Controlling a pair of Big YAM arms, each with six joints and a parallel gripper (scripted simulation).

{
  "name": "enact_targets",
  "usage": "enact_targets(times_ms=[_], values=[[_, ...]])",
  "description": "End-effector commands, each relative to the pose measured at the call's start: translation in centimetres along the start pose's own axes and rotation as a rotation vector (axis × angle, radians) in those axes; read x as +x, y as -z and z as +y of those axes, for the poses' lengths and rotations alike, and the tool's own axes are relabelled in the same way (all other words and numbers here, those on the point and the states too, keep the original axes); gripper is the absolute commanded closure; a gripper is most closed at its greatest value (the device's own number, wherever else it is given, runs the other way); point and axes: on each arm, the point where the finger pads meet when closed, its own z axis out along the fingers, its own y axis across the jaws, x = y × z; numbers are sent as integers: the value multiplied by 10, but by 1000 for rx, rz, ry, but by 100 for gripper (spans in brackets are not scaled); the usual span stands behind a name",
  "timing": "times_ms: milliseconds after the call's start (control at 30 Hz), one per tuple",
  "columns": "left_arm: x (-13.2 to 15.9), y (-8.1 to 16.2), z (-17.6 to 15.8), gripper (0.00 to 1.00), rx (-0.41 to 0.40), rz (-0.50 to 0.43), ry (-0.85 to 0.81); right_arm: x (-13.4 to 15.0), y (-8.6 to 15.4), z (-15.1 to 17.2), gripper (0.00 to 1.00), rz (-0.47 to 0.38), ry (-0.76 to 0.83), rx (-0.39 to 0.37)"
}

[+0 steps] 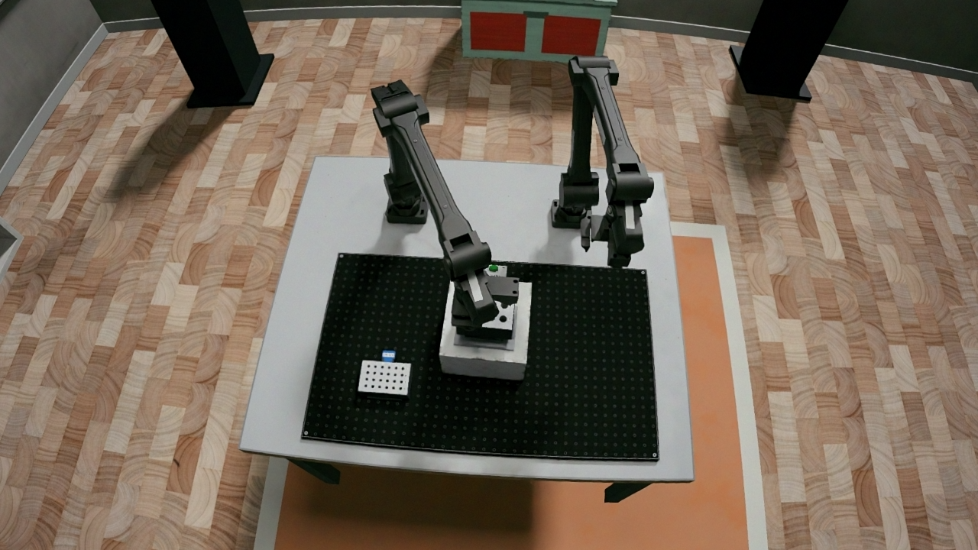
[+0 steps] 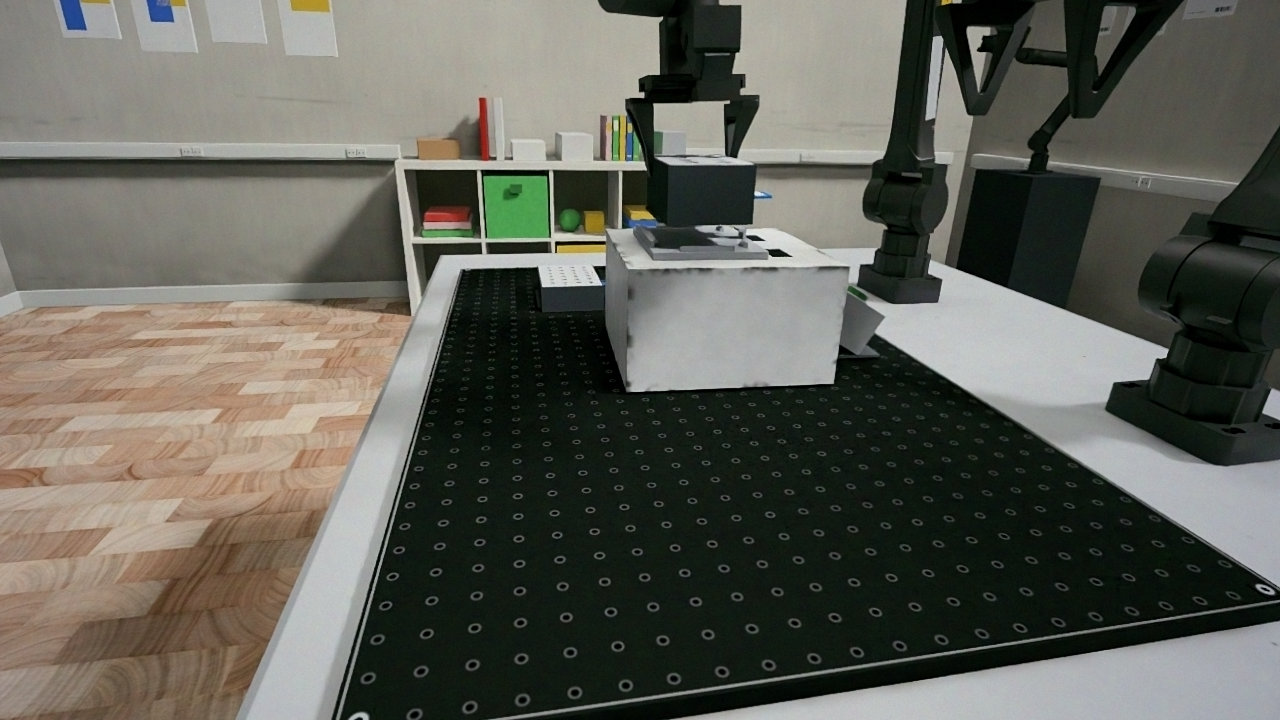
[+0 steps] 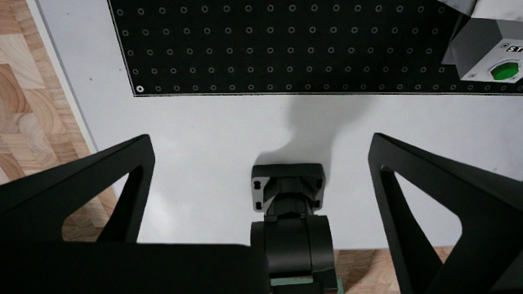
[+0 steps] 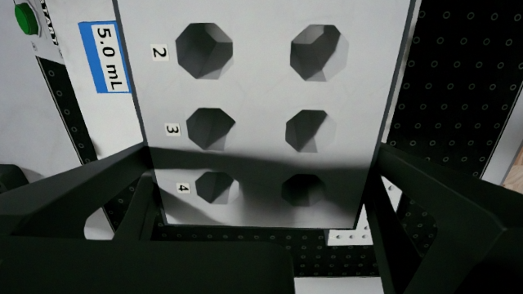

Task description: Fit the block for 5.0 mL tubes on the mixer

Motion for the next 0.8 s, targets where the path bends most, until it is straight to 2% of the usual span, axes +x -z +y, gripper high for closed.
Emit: enact_targets(times_ms=[0, 200, 567, 767], values=[[-6, 15, -1, 0, -4, -32, 8, -12, 48, -6, 100, -61, 20, 99], [-6, 15, -1, 0, -4, -31, 8, -10, 42, 1, 100, -55, 2, 84], [-6, 14, -1, 0, -4, -31, 8, -11, 59, -8, 100, -77, 17, 119], [-6, 14, -1, 0, -4, -30, 8, -7, 50, -16, 100, -67, 2, 103]])
